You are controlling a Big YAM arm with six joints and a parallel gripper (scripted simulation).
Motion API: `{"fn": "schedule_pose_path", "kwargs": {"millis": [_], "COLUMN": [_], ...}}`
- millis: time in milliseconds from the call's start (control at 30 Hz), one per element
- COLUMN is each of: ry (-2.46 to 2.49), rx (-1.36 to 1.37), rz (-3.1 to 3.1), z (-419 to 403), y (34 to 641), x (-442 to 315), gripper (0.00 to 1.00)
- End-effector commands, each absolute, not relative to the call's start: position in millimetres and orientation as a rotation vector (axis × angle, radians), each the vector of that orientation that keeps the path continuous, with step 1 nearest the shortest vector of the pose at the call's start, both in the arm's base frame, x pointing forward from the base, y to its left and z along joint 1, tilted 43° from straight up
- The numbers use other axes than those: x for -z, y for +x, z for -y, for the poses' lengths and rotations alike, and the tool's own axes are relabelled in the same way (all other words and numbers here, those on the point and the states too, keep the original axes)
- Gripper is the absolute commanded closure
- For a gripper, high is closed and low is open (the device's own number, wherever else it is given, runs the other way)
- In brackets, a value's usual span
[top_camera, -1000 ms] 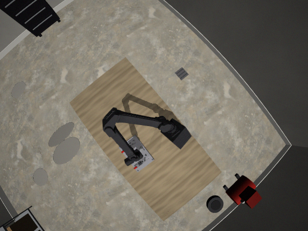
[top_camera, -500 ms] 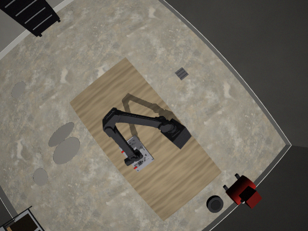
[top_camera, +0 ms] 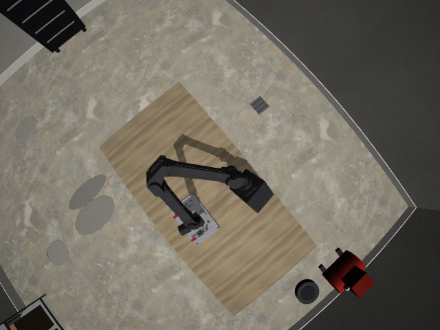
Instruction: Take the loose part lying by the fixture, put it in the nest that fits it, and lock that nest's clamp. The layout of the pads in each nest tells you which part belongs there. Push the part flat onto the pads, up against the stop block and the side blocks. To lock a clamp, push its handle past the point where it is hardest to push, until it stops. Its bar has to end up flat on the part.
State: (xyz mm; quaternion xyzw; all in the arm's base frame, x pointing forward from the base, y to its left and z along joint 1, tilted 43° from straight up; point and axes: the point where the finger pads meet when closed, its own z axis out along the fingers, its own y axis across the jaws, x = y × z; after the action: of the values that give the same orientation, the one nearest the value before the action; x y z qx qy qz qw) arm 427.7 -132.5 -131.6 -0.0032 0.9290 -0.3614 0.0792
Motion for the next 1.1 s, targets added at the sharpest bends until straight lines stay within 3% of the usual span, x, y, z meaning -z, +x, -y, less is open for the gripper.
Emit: {"fn": "schedule_pose_path", "kwargs": {"millis": [0,1067], "ry": [-0.003,0.002], "rx": [1.085,1.082], "rz": [-2.788,-2.778], "z": [141,141], "y": [428,364], "x": [139,146], "gripper": [1.00,1.00]}}
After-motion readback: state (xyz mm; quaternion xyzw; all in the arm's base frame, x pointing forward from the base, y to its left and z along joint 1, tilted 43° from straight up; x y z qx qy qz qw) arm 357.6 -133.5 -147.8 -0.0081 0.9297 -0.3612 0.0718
